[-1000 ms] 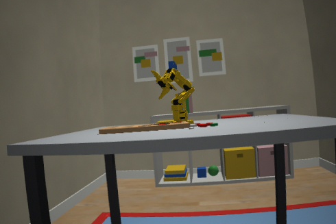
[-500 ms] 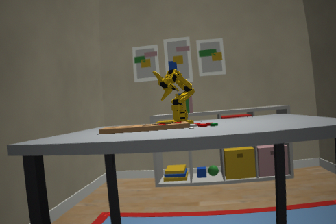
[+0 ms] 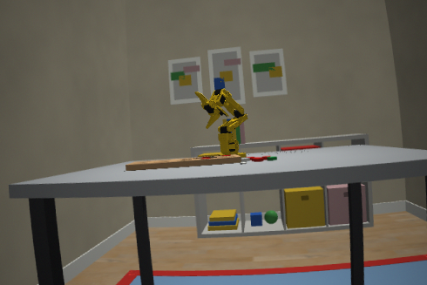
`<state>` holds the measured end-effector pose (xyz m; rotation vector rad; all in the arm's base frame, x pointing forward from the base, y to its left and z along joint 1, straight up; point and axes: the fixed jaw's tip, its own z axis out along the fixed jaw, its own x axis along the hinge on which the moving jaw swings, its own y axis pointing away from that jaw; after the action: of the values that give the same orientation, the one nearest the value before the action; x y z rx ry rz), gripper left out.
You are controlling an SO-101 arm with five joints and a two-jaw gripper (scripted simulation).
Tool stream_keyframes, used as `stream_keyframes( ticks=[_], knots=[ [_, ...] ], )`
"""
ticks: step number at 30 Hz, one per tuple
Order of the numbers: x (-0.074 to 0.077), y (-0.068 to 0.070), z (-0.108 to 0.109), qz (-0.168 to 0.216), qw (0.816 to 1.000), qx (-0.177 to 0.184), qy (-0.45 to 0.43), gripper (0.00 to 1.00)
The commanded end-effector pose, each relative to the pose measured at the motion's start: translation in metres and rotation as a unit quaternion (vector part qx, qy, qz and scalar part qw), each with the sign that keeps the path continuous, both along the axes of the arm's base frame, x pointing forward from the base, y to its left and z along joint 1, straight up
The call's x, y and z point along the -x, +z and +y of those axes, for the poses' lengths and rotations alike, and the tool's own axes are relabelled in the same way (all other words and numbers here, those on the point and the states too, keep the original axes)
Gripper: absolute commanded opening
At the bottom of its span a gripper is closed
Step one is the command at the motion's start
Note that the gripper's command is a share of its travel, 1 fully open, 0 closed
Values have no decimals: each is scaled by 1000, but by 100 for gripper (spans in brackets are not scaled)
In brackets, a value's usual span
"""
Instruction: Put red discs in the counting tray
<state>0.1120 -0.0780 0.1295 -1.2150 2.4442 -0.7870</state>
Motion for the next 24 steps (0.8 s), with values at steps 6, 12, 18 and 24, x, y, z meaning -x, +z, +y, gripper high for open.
stream_keyframes(
  ticks=[6, 12, 18, 24],
  knots=[
    [-2, 6, 0, -16, 1000, 8, 1, 100],
    [-3, 13, 0, -32, 999, 16, 1, 100],
    [-3, 13, 0, -32, 999, 16, 1, 100],
    [-4, 14, 0, -35, 999, 19, 1, 100]
  ],
)
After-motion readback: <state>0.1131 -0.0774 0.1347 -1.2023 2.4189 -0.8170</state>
